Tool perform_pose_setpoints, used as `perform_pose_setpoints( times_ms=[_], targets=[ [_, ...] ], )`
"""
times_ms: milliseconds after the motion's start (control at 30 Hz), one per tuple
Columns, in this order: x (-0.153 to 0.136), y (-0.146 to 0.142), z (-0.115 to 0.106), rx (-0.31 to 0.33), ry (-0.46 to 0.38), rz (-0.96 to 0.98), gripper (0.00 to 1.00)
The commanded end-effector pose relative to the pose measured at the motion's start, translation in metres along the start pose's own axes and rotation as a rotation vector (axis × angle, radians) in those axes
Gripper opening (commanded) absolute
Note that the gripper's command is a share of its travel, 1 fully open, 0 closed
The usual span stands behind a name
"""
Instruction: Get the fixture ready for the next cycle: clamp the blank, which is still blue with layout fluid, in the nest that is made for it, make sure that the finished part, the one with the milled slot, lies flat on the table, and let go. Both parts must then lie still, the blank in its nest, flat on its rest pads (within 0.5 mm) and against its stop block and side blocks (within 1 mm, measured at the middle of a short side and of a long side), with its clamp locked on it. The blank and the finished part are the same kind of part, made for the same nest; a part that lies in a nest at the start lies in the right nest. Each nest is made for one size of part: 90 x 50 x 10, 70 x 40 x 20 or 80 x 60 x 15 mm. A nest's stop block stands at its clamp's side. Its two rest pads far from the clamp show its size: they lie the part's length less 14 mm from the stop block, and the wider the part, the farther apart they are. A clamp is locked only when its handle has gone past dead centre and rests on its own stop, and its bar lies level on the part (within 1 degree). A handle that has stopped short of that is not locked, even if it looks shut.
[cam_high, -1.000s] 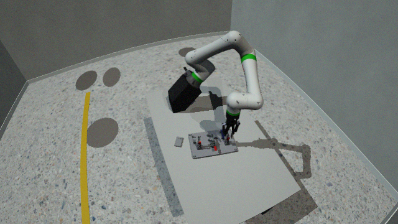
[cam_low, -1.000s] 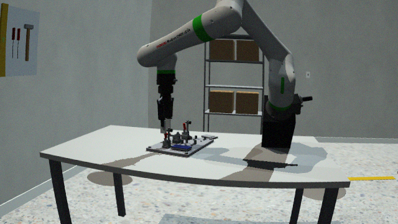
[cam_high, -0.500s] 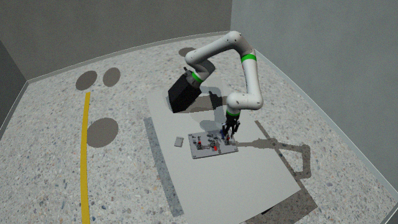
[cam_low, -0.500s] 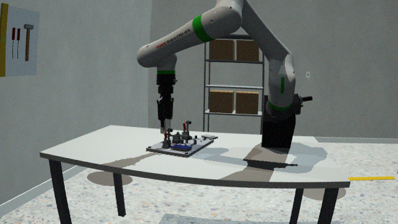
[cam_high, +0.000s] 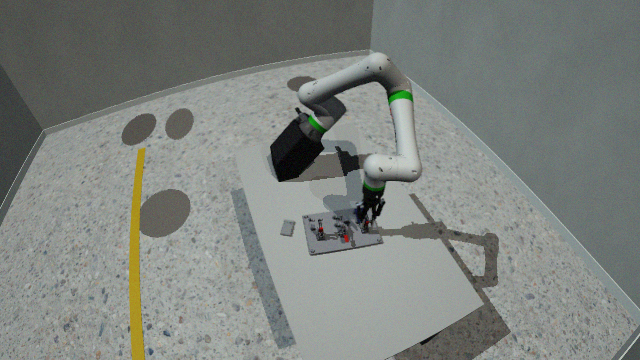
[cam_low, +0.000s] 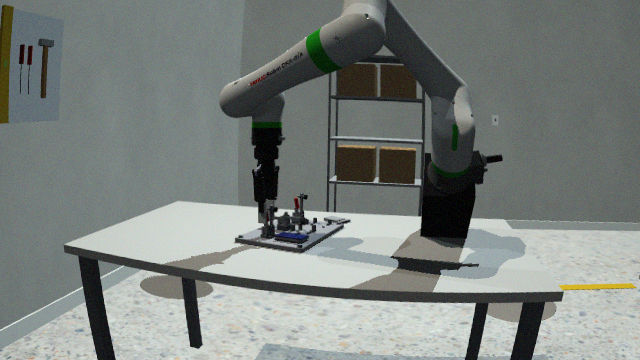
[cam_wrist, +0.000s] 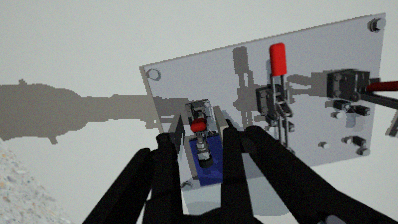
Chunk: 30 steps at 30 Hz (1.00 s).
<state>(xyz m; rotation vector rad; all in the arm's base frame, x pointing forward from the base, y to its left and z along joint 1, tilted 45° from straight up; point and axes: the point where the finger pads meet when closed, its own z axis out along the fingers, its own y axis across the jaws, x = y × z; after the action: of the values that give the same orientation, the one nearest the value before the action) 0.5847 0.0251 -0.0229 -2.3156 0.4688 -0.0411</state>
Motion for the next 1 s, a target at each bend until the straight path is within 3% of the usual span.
perform_pose_setpoints(
  times_ms=[0, 200, 233, 967],
  targets=[
    [0.0002, 0.0001, -0.0002, 0.000, 0.000, 0.000, 0.28],
    [0.0002, 0.0001, -0.0002, 0.000, 0.000, 0.000, 0.28],
    [0.0002, 0.0001, -0.0002, 0.000, 0.000, 0.000, 0.00],
    [0.0002, 0.0001, -0.0002, 0.000, 0.000, 0.000, 0.00]
  ],
)
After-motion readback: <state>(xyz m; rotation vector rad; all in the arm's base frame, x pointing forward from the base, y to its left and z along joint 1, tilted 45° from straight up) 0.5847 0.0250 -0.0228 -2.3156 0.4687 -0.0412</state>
